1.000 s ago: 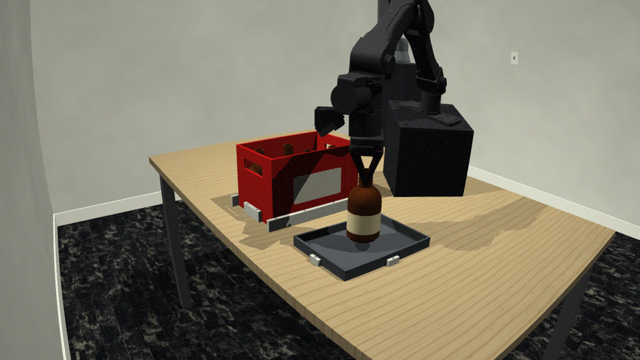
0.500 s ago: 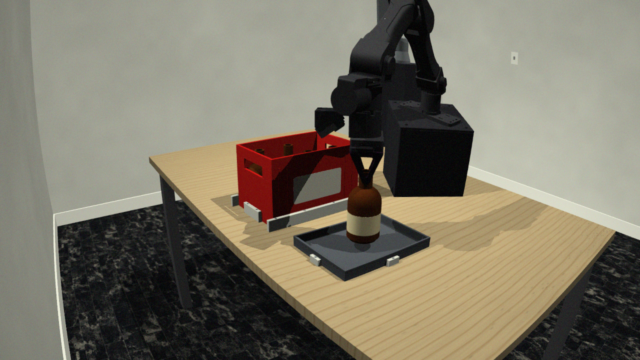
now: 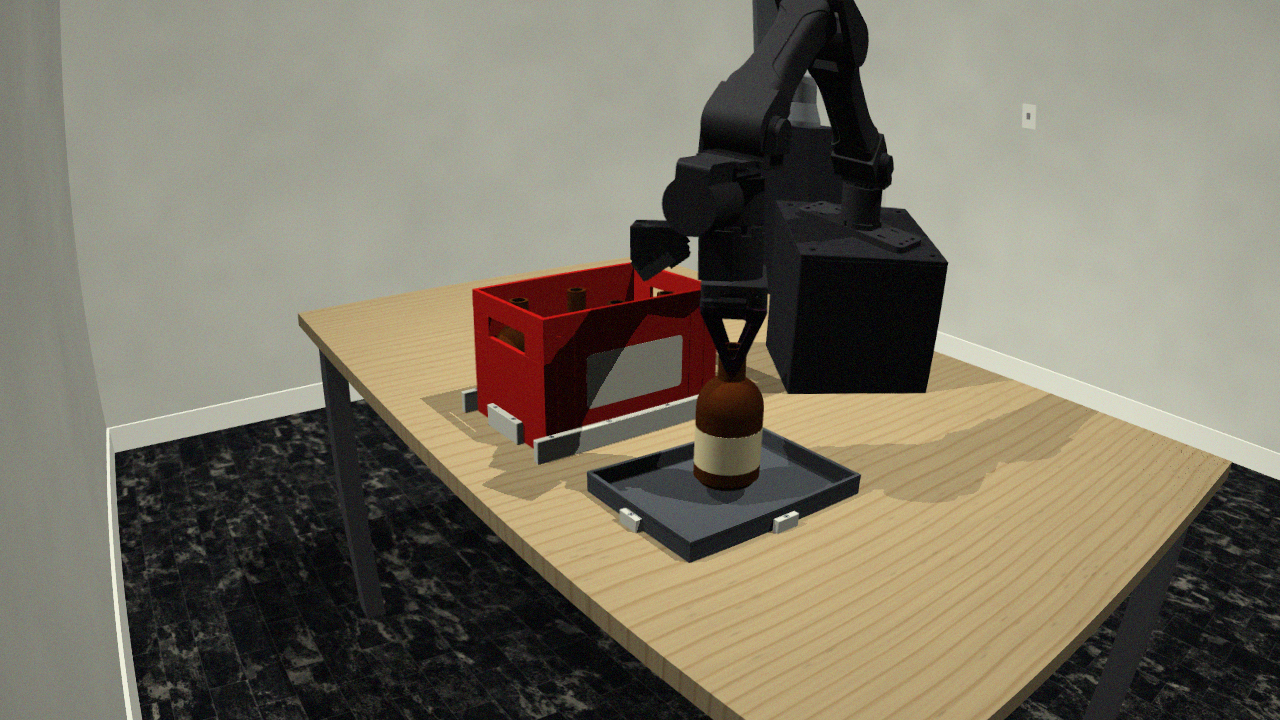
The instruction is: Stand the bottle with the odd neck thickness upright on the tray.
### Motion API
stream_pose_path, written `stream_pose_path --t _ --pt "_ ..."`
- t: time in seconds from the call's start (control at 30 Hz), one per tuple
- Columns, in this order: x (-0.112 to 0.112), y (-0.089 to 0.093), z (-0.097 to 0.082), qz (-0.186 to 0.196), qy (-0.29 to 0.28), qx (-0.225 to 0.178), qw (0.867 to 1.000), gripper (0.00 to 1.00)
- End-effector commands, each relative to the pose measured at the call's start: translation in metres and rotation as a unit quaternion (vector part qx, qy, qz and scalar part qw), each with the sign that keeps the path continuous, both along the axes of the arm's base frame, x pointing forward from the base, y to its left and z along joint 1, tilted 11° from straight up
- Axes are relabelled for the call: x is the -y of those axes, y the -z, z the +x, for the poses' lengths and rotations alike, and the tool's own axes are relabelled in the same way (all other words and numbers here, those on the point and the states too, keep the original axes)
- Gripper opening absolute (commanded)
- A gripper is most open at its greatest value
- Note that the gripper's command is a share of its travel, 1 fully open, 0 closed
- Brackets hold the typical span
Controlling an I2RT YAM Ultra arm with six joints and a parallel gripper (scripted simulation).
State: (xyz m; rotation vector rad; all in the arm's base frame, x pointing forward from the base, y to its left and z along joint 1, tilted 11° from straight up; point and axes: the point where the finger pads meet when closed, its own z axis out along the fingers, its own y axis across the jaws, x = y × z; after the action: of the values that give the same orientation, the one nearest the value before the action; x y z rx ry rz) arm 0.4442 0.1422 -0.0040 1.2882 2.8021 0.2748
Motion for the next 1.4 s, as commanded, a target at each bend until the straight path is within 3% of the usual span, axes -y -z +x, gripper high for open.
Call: stream_pose_path --t 0.0,0.37,0.5,0.63,0.97,1.2,1.37 --pt "-0.003 -0.008 0.003 -0.001 0.000 0.016 1.000 0.00" --pt "-0.003 -0.007 0.006 0.001 0.001 0.022 1.000 0.00" --pt "-0.002 0.002 0.002 -0.002 0.001 0.013 1.000 0.00" --pt "-0.003 -0.007 0.007 0.002 0.001 0.026 1.000 0.00" --pt "-0.002 0.006 -0.001 -0.002 0.000 0.012 1.000 0.00" --pt "-0.002 0.000 0.005 0.001 0.002 0.022 1.000 0.00" --pt "-0.002 0.006 0.001 -0.001 0.001 0.014 1.000 0.00"
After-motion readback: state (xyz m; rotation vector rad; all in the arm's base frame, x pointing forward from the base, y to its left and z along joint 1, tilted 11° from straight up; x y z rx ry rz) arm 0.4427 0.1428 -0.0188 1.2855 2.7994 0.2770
